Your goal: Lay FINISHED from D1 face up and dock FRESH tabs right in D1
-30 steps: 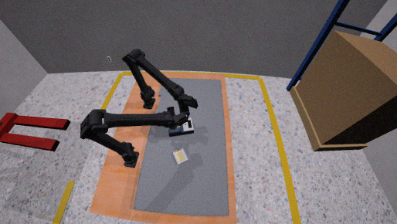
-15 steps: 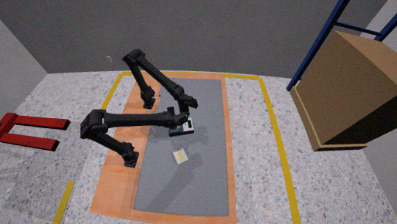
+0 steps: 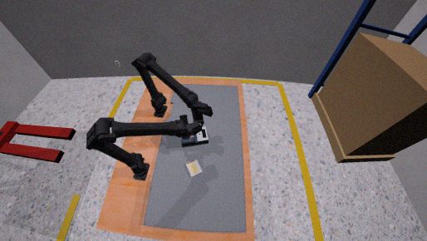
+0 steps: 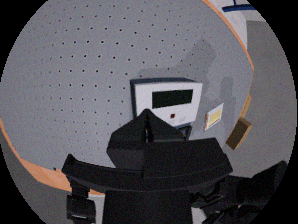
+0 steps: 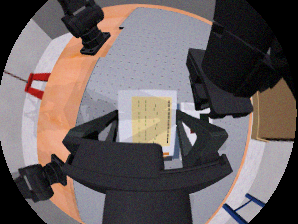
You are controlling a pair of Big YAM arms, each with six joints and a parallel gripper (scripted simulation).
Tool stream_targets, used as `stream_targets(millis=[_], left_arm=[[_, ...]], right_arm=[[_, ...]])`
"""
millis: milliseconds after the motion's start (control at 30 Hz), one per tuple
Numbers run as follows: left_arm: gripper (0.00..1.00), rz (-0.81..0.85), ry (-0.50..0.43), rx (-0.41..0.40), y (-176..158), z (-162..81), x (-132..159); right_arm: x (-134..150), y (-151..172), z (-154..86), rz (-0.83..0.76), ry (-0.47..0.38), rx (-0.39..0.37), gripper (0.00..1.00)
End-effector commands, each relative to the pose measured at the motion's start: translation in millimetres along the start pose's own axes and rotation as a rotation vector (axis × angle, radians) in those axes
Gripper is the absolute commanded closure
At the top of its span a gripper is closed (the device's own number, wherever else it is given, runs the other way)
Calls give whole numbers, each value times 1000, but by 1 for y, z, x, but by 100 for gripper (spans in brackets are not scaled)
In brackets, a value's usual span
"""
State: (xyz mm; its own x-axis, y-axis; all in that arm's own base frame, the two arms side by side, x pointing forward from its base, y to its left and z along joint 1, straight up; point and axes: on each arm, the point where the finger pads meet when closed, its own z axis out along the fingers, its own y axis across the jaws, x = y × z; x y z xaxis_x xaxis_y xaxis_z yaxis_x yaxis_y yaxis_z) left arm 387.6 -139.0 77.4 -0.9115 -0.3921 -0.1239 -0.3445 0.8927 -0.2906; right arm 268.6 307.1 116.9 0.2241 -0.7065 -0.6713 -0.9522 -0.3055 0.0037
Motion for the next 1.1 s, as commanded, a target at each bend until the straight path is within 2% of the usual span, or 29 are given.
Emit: stream_targets(millis=[0, 1067], left_arm=[[100, 2, -6, -1, -7, -5, -9], [100, 5, -23, 13, -9, -14, -12]], right_arm=[[-2, -3, -1, -12, -5, 13, 100], [-2, -3, -1, -12, -5, 13, 100]])
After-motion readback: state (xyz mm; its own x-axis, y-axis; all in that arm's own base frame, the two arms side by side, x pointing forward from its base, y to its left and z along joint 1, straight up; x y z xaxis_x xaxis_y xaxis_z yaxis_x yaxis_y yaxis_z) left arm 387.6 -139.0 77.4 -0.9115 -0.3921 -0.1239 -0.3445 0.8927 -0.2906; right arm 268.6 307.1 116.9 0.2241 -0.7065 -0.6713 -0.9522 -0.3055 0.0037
